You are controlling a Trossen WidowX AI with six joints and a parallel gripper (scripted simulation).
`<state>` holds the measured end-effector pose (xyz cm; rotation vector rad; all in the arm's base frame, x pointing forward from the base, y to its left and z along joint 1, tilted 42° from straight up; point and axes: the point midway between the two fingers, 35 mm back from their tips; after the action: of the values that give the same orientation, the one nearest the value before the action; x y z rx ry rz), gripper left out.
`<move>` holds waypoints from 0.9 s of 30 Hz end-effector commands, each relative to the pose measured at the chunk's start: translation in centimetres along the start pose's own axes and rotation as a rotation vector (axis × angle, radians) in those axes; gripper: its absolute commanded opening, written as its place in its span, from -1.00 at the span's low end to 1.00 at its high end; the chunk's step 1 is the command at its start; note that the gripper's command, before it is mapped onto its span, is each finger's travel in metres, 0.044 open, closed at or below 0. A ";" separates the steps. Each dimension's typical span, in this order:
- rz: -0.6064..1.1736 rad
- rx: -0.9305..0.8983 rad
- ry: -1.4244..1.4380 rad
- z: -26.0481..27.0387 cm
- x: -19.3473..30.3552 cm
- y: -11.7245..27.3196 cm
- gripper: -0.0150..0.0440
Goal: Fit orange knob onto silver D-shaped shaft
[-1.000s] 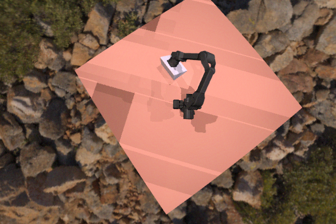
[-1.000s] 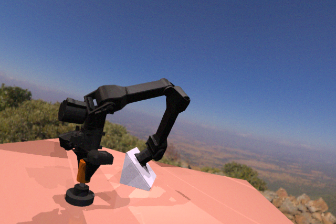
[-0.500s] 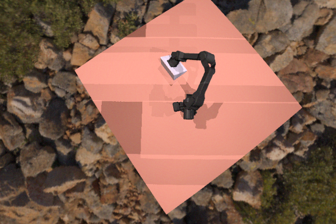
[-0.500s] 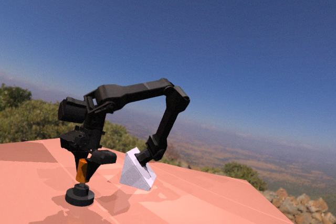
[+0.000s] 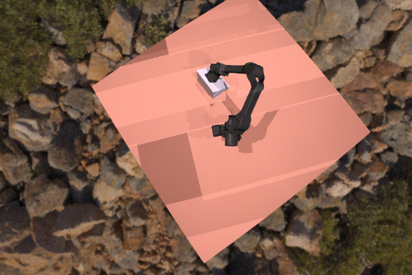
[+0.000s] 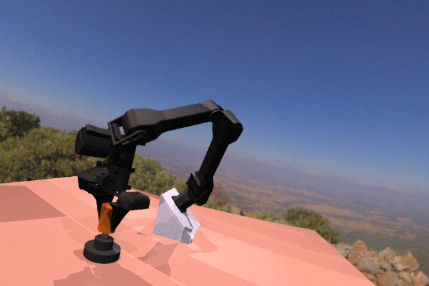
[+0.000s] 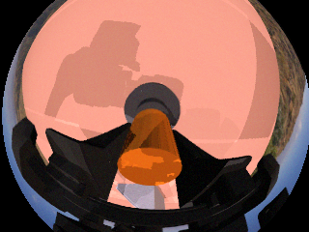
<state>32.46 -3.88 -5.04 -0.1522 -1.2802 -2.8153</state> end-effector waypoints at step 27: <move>-0.002 -0.001 0.006 0.0 0.1 0.1 -0.49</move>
<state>32.51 -3.80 -5.20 -0.1407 -1.2845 -2.8142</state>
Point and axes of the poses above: the point midway between the two fingers, 35 mm back from their tips, its own y axis back along the fingers, its own z axis across the jaws, x = y × z, and after that the axes turned 13 degrees about y, right-handed
